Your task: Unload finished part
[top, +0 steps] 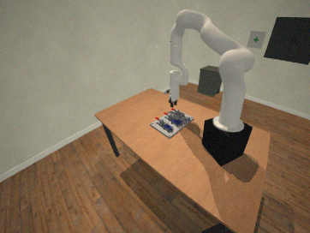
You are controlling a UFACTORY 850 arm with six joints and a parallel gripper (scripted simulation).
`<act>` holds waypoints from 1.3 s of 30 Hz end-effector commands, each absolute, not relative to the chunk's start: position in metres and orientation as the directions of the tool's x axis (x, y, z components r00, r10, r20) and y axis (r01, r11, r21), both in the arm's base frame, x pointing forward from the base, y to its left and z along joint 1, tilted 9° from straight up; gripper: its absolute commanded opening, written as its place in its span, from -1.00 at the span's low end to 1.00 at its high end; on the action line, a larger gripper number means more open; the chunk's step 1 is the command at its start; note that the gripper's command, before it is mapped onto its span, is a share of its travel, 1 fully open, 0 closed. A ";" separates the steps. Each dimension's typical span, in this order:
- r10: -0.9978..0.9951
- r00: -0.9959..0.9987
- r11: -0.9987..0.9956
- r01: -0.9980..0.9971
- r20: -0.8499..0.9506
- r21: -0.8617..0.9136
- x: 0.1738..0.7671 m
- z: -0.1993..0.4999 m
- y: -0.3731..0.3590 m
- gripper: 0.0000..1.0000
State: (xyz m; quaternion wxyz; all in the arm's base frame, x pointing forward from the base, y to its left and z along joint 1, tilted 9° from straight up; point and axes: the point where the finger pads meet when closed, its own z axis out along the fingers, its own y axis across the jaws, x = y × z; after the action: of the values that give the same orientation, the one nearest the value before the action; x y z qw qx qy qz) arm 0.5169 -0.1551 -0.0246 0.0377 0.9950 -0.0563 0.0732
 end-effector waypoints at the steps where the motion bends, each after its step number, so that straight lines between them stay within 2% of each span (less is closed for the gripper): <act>1: -0.107 0.983 -0.991 -0.118 0.150 0.067 0.519 -0.030 -0.156 -0.05; 39: -0.107 0.983 -0.991 -0.118 0.150 0.067 0.522 -0.052 -0.158 -0.05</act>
State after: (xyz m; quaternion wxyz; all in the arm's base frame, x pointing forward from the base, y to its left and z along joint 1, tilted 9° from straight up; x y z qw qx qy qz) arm 0.5213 -0.1575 -0.0524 0.0390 0.9952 -0.0565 0.0694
